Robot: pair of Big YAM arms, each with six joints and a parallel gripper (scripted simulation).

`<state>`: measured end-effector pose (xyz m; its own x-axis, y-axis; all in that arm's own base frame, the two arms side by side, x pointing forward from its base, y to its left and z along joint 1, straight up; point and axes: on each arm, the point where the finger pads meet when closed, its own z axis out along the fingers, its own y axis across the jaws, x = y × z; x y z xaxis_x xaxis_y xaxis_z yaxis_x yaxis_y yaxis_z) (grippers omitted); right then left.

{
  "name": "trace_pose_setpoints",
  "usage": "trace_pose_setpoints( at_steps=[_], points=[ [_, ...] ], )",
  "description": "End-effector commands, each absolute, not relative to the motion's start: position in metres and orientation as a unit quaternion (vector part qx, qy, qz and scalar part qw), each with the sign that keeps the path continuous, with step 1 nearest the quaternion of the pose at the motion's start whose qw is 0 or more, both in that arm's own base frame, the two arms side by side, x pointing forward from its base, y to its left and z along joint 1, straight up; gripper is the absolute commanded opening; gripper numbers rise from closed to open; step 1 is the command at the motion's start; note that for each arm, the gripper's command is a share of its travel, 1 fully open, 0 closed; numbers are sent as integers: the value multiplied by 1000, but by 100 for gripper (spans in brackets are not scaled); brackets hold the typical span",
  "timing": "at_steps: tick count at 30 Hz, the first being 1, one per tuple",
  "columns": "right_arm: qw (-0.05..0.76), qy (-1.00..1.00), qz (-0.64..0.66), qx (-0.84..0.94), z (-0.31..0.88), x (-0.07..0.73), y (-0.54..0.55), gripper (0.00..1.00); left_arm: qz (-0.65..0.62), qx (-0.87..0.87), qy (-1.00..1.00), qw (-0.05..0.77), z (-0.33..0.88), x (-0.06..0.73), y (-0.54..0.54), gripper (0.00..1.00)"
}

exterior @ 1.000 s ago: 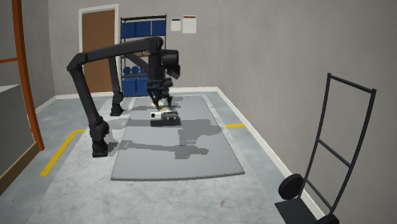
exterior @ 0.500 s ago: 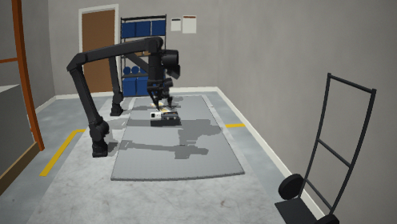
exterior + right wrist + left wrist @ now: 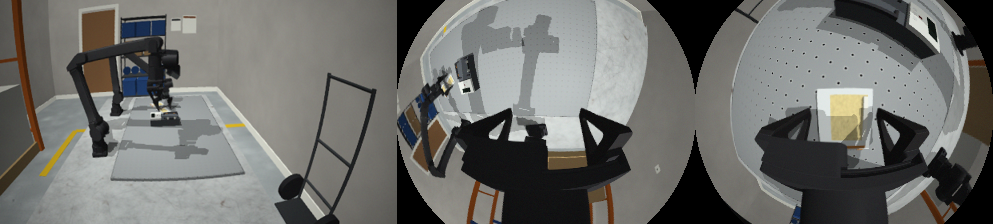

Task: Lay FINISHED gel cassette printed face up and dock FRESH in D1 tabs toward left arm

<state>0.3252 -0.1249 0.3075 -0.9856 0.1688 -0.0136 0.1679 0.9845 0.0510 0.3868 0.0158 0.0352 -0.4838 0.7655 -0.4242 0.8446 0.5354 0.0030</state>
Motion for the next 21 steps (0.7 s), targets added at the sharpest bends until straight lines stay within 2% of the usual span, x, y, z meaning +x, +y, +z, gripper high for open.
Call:
trace_pose_setpoints(
  at_steps=[1, 21],
  points=[
    [18, 996, 23, 81, 326, 335, -129, 100, -110, 471, 856, 183, 24, 384, 11, 98],
    [18, 996, 23, 81, 326, 335, -129, 100, -110, 471, 856, 182, 20, 383, 10, 98]
  ],
)
